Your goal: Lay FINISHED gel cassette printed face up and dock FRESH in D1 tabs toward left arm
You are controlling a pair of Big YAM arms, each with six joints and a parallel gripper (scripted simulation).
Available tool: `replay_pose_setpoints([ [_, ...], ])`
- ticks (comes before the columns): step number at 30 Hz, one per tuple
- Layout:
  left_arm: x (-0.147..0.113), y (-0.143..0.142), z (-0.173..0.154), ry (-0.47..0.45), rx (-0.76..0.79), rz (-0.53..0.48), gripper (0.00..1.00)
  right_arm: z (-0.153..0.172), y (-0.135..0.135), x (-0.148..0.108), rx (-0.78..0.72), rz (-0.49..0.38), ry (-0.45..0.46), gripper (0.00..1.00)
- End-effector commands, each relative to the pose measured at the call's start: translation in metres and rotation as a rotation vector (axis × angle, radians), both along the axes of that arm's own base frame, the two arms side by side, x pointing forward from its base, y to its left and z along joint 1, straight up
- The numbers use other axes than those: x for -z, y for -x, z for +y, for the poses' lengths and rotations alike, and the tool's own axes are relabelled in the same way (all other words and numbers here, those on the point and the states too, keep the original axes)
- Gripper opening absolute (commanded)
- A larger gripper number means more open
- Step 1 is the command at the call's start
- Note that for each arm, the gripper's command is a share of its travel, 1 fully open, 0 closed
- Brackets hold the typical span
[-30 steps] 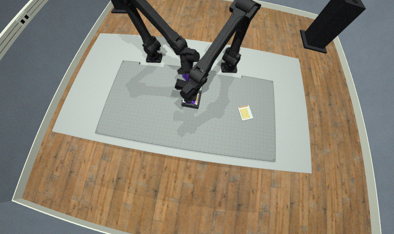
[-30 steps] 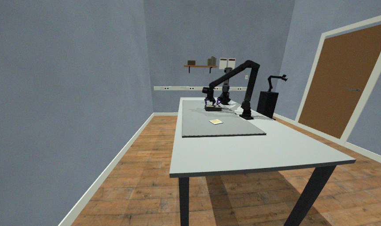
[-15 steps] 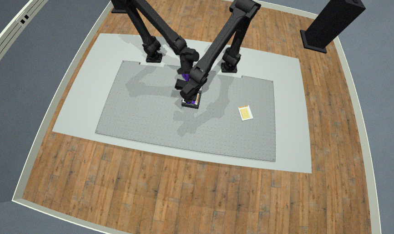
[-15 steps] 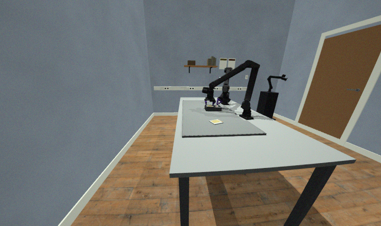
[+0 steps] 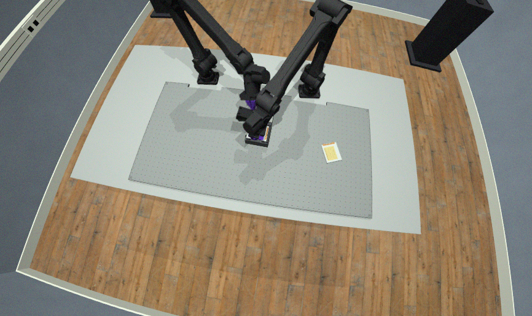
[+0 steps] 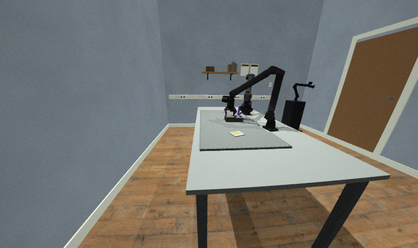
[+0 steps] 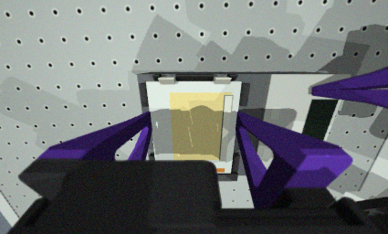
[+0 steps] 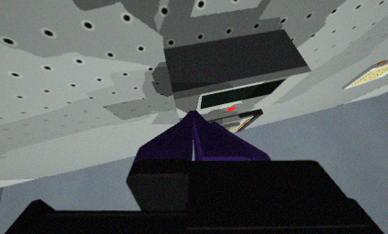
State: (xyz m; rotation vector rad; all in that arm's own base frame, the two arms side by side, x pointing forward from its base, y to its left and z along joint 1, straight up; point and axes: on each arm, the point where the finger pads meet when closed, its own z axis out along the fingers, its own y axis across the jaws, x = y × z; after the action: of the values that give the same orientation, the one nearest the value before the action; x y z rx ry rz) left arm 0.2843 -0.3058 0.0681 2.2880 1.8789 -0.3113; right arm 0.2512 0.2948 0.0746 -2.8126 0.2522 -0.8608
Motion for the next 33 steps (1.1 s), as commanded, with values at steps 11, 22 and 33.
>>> replay_pose_setpoints([
  [11,-0.003,0.0,0.0,0.0,-0.001,-0.006,0.0,-0.005,0.003,0.014,0.0,0.057,0.078,0.0],
  [22,-0.003,0.0,0.0,0.0,-0.001,-0.006,0.0,0.002,-0.001,0.002,0.0,0.057,0.078,0.0],
  [33,-0.003,0.0,0.0,0.0,-0.001,-0.006,0.0,0.002,0.001,-0.003,0.0,0.057,0.078,0.0],
])
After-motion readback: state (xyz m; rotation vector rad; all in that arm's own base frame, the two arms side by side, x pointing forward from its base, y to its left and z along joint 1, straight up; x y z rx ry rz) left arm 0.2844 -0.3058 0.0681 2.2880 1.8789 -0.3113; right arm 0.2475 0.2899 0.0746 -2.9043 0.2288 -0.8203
